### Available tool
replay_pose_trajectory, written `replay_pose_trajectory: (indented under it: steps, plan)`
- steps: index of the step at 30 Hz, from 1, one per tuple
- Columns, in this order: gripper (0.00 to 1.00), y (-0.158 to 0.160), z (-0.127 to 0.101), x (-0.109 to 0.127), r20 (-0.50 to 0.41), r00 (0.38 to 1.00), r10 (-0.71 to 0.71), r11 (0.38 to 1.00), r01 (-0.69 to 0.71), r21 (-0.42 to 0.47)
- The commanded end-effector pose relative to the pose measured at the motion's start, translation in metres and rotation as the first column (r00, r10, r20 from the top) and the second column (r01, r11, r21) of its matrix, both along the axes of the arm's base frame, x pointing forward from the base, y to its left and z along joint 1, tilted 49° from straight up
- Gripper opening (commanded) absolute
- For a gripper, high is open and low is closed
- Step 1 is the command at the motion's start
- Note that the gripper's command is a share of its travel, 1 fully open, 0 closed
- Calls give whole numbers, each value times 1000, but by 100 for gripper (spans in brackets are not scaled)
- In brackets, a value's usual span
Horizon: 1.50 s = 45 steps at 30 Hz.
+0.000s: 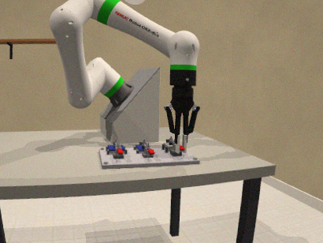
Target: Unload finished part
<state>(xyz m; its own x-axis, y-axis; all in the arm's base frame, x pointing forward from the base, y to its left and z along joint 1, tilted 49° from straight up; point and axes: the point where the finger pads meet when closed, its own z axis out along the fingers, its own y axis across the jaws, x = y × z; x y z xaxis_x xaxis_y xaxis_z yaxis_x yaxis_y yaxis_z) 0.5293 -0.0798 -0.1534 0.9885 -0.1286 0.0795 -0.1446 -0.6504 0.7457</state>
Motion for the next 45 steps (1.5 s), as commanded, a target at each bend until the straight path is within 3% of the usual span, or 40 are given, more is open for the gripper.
replay_pose_trajectory:
  steps: [1,45]
  plan:
    - [11,0,0,0,0,1000,0,1000,0,0]
    - [11,8,6,-4,0,1000,0,1000,0,0]
